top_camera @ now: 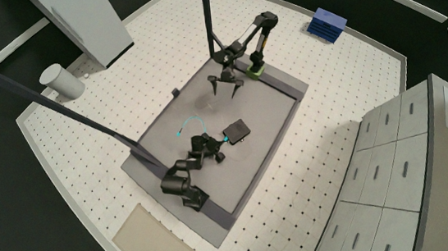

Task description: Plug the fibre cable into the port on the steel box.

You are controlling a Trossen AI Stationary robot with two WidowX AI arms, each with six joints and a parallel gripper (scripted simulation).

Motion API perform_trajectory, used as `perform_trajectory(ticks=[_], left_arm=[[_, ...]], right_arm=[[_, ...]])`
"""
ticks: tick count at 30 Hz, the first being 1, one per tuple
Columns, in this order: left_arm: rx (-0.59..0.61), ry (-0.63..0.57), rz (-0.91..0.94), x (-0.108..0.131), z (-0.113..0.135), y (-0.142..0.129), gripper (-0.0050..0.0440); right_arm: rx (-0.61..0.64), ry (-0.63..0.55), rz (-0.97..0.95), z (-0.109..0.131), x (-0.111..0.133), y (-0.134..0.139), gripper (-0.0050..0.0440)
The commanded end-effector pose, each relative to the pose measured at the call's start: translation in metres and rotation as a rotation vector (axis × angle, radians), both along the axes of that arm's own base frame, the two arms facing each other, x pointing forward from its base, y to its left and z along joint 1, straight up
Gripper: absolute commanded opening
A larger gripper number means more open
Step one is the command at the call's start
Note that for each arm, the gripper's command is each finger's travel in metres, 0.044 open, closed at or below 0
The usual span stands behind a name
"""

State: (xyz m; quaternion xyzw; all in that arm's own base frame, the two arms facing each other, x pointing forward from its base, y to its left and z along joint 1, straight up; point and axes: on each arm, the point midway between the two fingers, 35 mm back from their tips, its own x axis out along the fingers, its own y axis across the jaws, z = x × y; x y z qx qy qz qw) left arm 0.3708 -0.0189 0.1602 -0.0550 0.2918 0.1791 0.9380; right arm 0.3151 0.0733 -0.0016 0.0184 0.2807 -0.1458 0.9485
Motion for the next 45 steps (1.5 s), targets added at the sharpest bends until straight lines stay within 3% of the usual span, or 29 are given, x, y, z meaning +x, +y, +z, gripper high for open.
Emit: perform_trajectory(ticks=[1,13,21,35,36,40,45], left_arm=[[-0.007,-0.028,0.0,0.002,0.011,-0.001,0.044],[-0.007,-0.028,0.0,0.002,0.011,-0.001,0.044],[-0.007,-0.028,0.0,0.002,0.011,-0.001,0.044],[-0.007,-0.028,0.0,0.002,0.011,-0.001,0.044],[-0.007,-0.028,0.0,0.002,0.011,-0.001,0.044],[-0.007,-0.028,0.0,0.002,0.011,-0.001,0.044],[-0.007,-0.028,0.0,0.002,0.011,-0.001,0.044]], right_arm=[[0.036,-0.12,-0.074,0.038,0.035,-0.011,-0.005],[0.036,-0.12,-0.074,0.044,0.039,-0.015,-0.005],[0.027,-0.098,-0.077,0.003,0.038,-0.009,-0.005],[0.025,-0.098,-0.076,0.001,0.038,-0.009,-0.005],[0.025,-0.098,-0.076,0.001,0.038,-0.009,0.0024],[0.033,-0.106,-0.078,0.005,0.036,-0.007,0.0116],[0.032,-0.104,-0.076,0.004,0.033,-0.005,0.0116]])
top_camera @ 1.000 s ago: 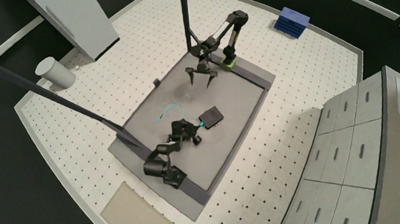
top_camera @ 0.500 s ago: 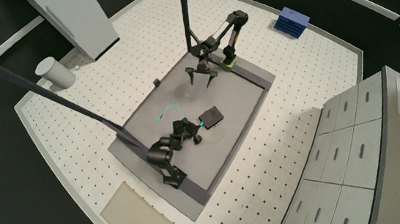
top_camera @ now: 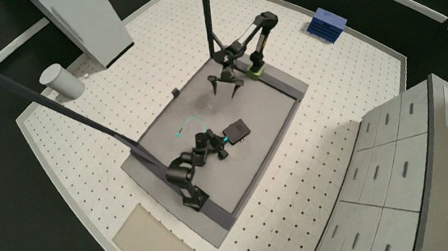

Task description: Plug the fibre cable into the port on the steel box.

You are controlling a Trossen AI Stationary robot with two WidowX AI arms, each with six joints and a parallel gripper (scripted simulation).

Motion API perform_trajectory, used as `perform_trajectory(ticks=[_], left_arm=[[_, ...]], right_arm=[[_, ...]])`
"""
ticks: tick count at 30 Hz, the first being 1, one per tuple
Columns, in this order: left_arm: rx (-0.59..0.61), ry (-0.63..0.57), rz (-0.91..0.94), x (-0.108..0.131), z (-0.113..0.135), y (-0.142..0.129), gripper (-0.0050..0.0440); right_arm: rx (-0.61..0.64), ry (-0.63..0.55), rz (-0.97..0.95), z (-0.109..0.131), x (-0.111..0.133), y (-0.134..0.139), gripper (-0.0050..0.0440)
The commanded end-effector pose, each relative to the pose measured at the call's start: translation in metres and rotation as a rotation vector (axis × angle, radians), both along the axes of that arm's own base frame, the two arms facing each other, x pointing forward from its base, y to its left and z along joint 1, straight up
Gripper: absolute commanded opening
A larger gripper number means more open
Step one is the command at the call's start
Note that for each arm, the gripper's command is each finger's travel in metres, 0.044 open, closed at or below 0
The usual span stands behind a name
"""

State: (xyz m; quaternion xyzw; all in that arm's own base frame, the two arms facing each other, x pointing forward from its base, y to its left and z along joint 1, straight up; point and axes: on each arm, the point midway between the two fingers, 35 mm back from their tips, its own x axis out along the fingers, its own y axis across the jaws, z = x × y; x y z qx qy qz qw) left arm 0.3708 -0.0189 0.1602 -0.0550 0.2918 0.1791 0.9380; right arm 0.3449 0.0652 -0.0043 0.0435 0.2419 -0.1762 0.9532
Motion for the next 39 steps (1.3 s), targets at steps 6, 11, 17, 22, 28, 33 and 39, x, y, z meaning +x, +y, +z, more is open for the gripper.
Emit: perform_trajectory(ticks=[6,11,17,22,28,33,39], left_arm=[[-0.007,-0.028,0.0,0.002,0.011,-0.001,0.044],[-0.007,-0.028,0.0,0.002,0.011,-0.001,0.044],[-0.007,-0.028,0.0,0.002,0.011,-0.001,0.044],[-0.007,-0.028,0.0,0.002,0.011,-0.001,0.044],[-0.007,-0.028,0.0,0.002,0.011,-0.001,0.044],[-0.007,-0.028,0.0,0.002,0.011,-0.001,0.044],[-0.007,-0.028,0.0,0.002,0.011,-0.001,0.044]], right_arm=[[0.014,-0.025,-0.003,0.012,-0.006,0.005,0.0116],[0.014,-0.024,-0.002,0.016,-0.014,0.008,0.0116],[0.014,-0.023,-0.002,0.021,-0.023,0.011,0.0164],[0.015,-0.022,-0.002,0.021,-0.037,0.016,0.026],[0.03,-0.002,0.004,0.022,-0.05,0.023,0.0404],[0.035,-0.002,0.004,0.023,-0.049,0.025,0.044],[0.031,0.002,0.003,0.022,-0.049,0.024,0.044]])
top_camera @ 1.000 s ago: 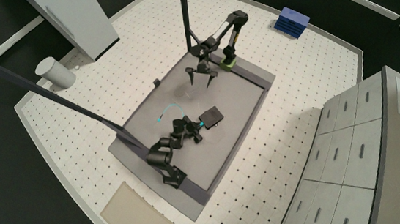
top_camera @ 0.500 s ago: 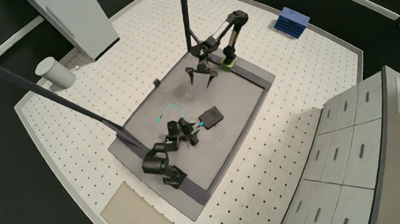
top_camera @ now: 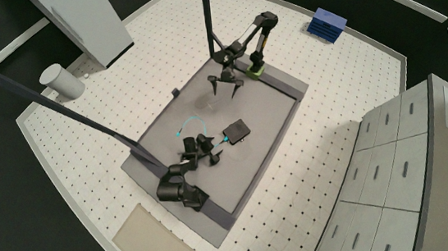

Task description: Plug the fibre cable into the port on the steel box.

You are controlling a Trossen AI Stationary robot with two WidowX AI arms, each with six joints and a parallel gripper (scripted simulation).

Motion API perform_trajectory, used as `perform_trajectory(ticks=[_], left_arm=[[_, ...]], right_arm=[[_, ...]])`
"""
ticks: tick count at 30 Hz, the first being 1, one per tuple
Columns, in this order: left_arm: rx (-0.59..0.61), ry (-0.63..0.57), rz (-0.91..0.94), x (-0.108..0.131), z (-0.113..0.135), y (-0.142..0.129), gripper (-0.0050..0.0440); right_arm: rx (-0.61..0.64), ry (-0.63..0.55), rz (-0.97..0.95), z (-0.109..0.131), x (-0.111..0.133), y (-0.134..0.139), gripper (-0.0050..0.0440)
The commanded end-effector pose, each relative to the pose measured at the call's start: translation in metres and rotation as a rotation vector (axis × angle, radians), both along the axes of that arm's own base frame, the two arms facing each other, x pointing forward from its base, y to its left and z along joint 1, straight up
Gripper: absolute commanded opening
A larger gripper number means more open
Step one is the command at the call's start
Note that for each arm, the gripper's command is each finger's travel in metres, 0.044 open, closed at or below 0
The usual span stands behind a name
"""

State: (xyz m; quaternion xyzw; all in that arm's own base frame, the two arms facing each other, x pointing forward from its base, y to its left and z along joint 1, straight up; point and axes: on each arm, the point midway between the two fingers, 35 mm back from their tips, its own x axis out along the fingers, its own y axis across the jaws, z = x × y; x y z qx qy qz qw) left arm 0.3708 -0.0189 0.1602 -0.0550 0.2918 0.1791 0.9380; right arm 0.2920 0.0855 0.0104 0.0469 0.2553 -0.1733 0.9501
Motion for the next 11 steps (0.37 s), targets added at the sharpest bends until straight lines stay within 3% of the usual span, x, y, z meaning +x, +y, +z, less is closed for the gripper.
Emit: perform_trajectory(ticks=[1,11], left_arm=[[-0.007,-0.028,0.0,0.0025,0.0108,-0.0011,0.044],[-0.007,-0.028,0.0,0.0025,0.0108,-0.0011,0.044]], right_arm=[[0.018,-0.023,-0.001,0.0076,0.0036,0.0037,0.044],[0.011,-0.017,-0.001,0.0056,0.0028,0.0023,0.044]])
